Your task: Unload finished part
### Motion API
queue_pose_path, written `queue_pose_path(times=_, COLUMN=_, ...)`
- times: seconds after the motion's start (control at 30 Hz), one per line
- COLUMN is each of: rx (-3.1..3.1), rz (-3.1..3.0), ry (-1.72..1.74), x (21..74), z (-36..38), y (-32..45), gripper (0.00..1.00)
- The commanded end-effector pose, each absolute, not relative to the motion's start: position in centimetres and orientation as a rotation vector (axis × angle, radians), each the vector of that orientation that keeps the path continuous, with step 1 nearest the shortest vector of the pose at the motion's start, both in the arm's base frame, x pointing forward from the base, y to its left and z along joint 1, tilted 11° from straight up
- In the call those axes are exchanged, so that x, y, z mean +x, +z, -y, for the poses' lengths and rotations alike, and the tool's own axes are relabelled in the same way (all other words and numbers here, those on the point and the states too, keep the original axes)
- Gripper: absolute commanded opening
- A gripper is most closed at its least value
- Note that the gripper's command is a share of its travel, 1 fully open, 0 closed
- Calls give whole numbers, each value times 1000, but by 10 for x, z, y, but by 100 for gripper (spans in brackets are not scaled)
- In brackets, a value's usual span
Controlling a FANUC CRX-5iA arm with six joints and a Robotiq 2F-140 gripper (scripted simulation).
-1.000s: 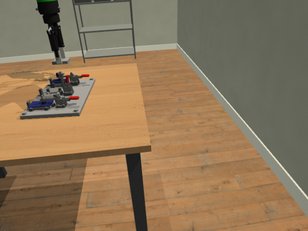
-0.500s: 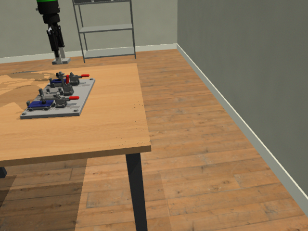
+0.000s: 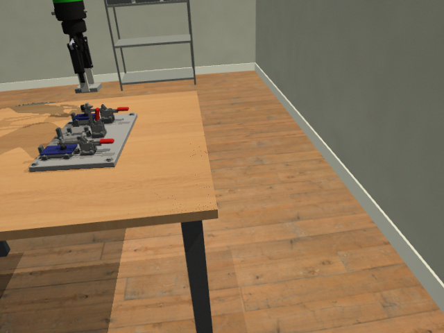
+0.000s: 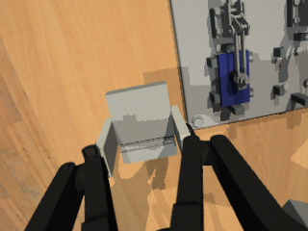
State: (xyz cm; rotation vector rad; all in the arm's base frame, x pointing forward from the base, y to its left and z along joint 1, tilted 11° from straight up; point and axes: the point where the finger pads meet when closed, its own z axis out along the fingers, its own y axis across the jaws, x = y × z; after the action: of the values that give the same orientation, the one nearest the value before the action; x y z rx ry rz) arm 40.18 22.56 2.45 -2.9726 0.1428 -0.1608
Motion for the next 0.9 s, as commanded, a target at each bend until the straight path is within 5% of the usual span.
queue_pose_path(times=0.0, rx=-2972, rz=-143, ry=-161, x=402, z=-226, y=25, gripper=0)
queue_pose_path(times=0.87, rx=-2972, rz=-143, ry=-161, x=403, z=-226, y=19, gripper=0)
